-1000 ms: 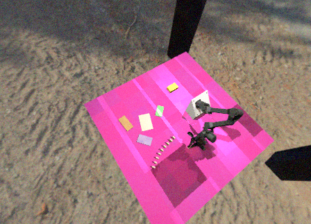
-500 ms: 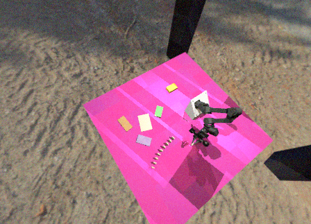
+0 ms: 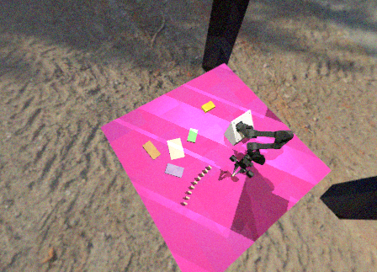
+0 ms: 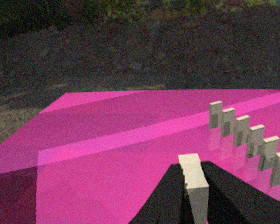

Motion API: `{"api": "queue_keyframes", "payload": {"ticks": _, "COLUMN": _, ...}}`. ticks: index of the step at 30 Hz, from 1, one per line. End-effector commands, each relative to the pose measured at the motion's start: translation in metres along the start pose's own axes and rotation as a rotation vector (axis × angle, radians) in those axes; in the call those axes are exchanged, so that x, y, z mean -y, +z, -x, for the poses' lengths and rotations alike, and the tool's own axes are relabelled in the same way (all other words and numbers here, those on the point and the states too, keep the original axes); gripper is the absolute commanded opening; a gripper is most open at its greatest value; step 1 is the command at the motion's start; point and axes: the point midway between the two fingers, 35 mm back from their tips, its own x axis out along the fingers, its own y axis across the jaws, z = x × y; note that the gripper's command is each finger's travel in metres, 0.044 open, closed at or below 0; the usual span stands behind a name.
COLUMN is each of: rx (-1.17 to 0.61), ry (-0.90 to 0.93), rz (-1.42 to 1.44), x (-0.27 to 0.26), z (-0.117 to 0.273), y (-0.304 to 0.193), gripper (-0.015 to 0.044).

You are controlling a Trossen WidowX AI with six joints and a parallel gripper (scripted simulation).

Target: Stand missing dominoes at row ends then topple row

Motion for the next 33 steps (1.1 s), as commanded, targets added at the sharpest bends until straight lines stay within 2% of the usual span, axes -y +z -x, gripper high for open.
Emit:
{"api": "queue_keyframes", "payload": {"ticks": 1, "rx": 0.005, "ry": -0.001, "rz": -0.008, "x": 0.001, "z": 0.001, "y": 0.001, "gripper": 0.0023}}
{"api": "queue_keyframes", "payload": {"ticks": 33, "rx": -0.041, "ry": -0.037, "rz": 0.021, "x": -0.006, "z": -0.017, "y": -0.07, "gripper": 0.0023}}
